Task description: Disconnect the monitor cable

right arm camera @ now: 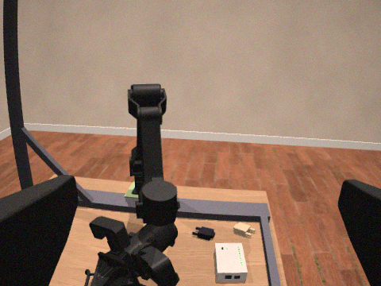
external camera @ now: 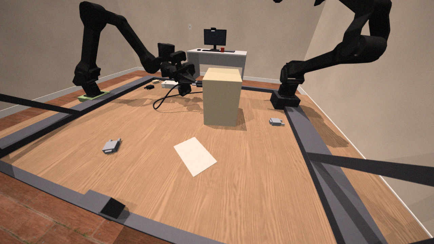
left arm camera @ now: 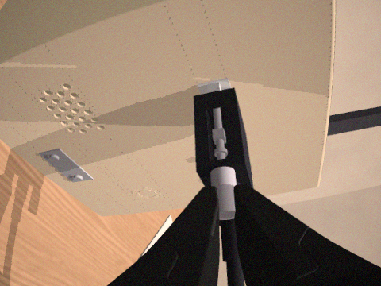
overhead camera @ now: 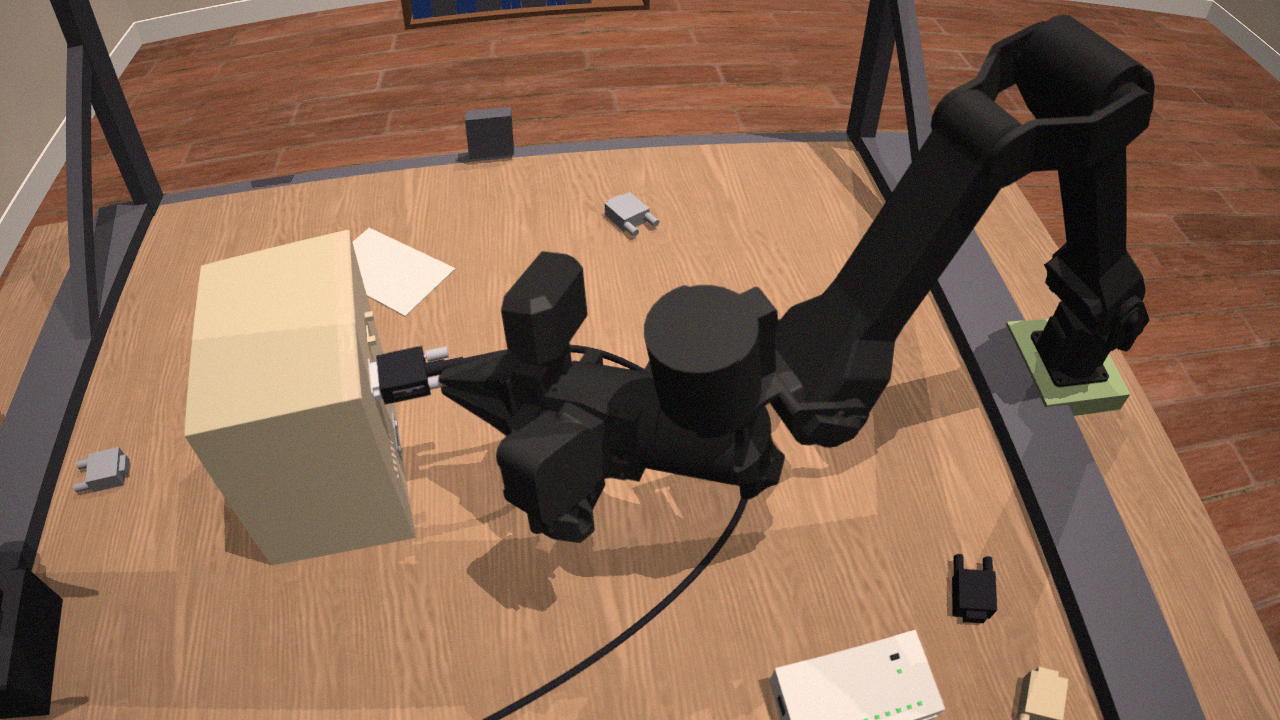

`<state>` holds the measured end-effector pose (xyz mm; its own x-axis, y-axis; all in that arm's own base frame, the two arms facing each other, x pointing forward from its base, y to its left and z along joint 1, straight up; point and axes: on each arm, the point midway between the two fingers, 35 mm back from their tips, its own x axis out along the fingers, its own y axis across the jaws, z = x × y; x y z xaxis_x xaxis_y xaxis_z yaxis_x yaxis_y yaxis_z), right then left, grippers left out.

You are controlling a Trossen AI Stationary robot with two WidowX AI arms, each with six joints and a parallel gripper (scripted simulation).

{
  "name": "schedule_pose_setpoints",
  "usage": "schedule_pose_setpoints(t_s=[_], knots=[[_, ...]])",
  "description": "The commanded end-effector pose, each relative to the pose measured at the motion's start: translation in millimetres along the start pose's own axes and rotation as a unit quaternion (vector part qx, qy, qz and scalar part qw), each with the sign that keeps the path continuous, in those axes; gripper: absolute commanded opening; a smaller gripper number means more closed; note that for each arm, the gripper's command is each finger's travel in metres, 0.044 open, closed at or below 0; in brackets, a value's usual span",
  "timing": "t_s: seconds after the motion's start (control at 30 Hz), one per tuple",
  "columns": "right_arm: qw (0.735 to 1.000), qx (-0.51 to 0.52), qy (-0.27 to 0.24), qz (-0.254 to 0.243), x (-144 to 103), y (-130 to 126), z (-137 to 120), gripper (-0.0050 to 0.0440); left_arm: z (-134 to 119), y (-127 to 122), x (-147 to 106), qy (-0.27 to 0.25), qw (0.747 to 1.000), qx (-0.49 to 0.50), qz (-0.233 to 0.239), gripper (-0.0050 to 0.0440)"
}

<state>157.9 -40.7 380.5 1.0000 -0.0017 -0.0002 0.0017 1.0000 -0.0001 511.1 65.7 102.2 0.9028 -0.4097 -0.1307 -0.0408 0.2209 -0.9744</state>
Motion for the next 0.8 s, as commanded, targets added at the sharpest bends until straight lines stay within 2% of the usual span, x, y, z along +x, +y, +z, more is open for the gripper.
schedule_pose_setpoints(t_s=[0.0,0.5,0.63,0.77], knots=[[1.000,-0.003,-0.001,0.001,-0.3,1.2,2.7,0.0440,3.2,-10.1,-0.3,-0.003,1.000,0.000,-0.016,0.0000],[1.000,-0.003,-0.001,0.001,-0.3,1.2,2.7,0.0440,2.9,-6.0,0.1,-0.002,0.995,-0.074,-0.068,0.0000],[1.000,-0.003,-0.001,0.001,-0.3,1.2,2.7,0.0440,2.9,-5.9,0.1,-0.002,0.995,-0.076,-0.070,0.0000],[1.000,-0.003,-0.001,0.001,-0.3,1.2,2.7,0.0440,2.9,-5.9,0.1,-0.002,0.995,-0.076,-0.070,0.0096]])
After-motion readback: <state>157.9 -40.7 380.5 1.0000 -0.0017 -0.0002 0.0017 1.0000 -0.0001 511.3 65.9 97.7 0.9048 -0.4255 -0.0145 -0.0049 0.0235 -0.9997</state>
